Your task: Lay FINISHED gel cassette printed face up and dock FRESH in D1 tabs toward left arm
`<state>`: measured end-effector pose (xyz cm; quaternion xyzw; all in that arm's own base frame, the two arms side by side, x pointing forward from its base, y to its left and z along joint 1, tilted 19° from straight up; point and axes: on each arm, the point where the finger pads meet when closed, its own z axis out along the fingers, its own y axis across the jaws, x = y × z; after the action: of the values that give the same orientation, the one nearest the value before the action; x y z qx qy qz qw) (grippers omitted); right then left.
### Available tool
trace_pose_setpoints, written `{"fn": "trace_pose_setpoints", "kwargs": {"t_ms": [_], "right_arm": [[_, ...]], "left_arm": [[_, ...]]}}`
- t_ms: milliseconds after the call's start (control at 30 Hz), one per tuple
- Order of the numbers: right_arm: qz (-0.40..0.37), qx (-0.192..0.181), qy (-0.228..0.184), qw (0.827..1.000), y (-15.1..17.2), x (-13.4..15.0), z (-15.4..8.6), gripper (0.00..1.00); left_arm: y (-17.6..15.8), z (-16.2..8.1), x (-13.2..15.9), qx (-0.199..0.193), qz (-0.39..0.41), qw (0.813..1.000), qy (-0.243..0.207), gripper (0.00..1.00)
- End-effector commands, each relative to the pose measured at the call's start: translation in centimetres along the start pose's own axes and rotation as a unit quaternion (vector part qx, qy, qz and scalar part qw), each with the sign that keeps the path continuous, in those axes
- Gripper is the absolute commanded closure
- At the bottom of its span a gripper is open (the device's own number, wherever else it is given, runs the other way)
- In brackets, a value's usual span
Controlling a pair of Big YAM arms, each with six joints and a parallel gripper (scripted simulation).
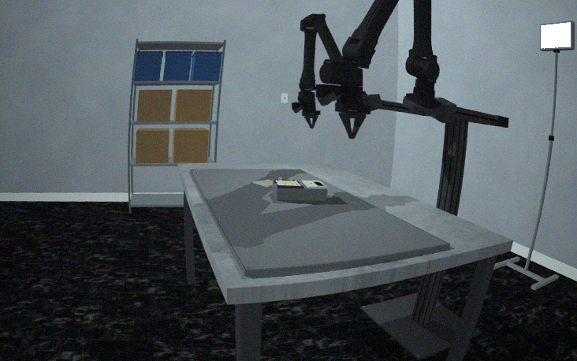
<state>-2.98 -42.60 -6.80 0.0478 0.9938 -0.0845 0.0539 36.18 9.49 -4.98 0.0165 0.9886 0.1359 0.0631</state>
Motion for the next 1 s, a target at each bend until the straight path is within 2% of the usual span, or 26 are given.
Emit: {"fn": "trace_pose_setpoints", "kwargs": {"t_ms": [0,867,967], "right_arm": [[0.0,0.004,0.0,1.0,-0.3,0.0,-0.2,1.0],[0.013,0.007,0.009,1.0,2.9,-11.5,-0.5,1.0],[0.015,0.01,0.009,1.0,3.1,-12.0,-0.5,1.0]], "left_arm": [[-0.2,-1.1,-0.8,-0.005,0.0,1.0,-0.024,1.0],[-0.2,-1.1,-0.8,-0.005,0.0,1.0,-0.024,1.0],[-0.2,-1.1,-0.8,-0.005,0.0,1.0,-0.024,1.0]]}}
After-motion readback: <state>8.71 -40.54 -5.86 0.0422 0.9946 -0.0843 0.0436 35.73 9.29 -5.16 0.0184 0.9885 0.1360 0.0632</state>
